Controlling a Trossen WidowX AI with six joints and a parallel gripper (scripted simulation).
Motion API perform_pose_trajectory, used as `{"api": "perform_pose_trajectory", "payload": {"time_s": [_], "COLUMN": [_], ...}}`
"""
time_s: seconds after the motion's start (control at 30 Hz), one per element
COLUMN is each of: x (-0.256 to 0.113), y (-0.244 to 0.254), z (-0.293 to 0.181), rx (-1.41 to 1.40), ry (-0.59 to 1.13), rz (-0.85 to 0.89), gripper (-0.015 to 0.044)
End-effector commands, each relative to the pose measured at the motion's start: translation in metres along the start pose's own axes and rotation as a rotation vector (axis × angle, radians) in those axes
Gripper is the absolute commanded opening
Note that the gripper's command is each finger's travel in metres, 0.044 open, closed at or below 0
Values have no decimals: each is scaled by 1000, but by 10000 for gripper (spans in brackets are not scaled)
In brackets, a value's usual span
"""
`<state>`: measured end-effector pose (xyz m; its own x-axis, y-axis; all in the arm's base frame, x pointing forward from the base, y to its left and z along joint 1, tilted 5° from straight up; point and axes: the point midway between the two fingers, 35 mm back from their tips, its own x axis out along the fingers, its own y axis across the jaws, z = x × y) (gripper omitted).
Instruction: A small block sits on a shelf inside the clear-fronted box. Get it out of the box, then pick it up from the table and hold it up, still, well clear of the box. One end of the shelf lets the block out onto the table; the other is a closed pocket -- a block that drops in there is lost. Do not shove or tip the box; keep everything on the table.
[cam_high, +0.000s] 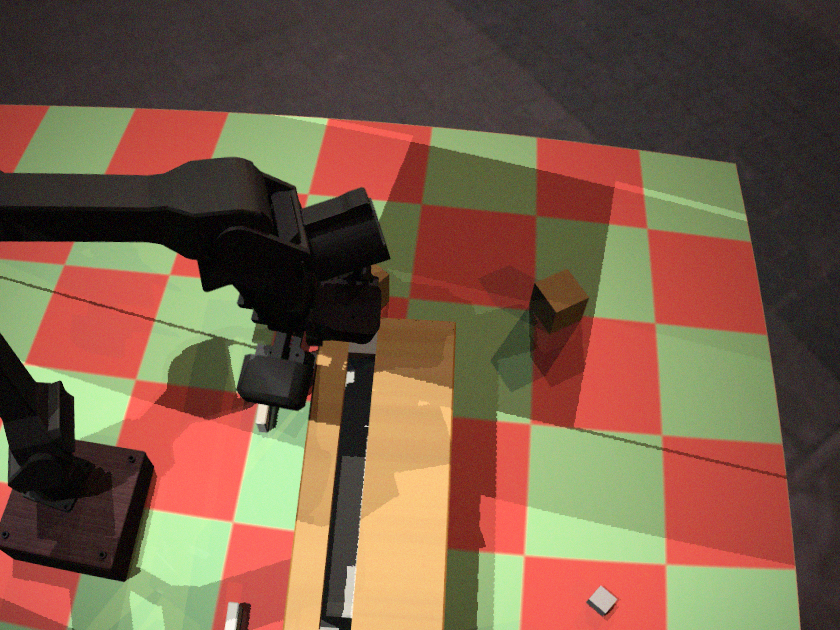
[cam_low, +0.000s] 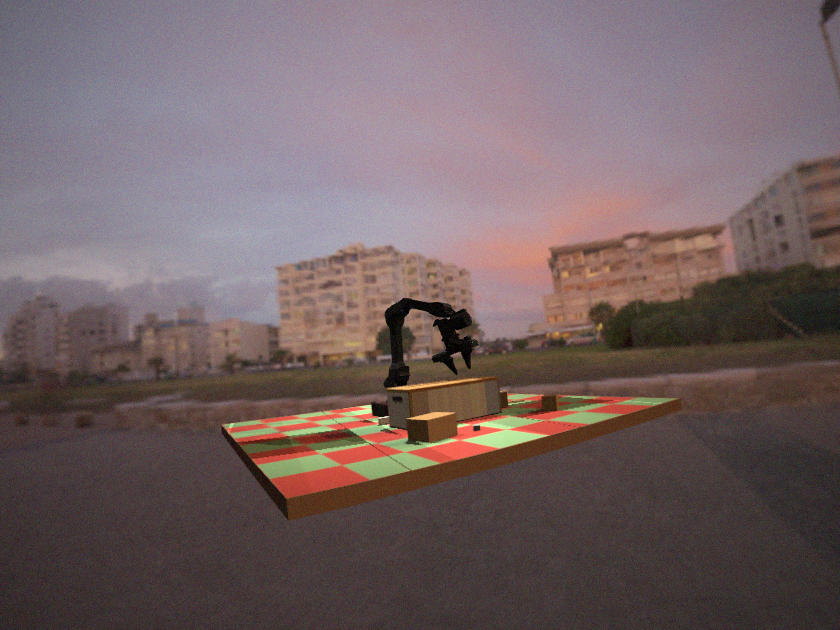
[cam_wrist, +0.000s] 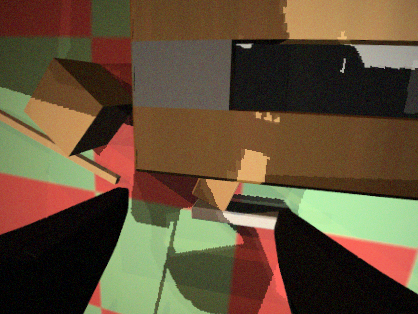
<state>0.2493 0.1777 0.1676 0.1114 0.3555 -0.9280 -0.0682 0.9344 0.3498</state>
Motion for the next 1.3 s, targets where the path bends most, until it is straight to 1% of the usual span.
{"api": "perform_pose_trajectory", "payload": {"time_s": [0.0,0.33,0.63,0.9,1.17,1.27], "x": [1,2,1,-1,-2,-3], "y": [5,12,19,24,29,30], "z": [-13,-20,-27,-32,-37,-37], "rx": [-960,-1628,-2222,-2738,-3231,-3270], "ry": [-42,-11,63,176,346,363], "rz": [-125,-228,-330,-425,-506,-513], "gripper": [285,285,285,285,285,285]}}
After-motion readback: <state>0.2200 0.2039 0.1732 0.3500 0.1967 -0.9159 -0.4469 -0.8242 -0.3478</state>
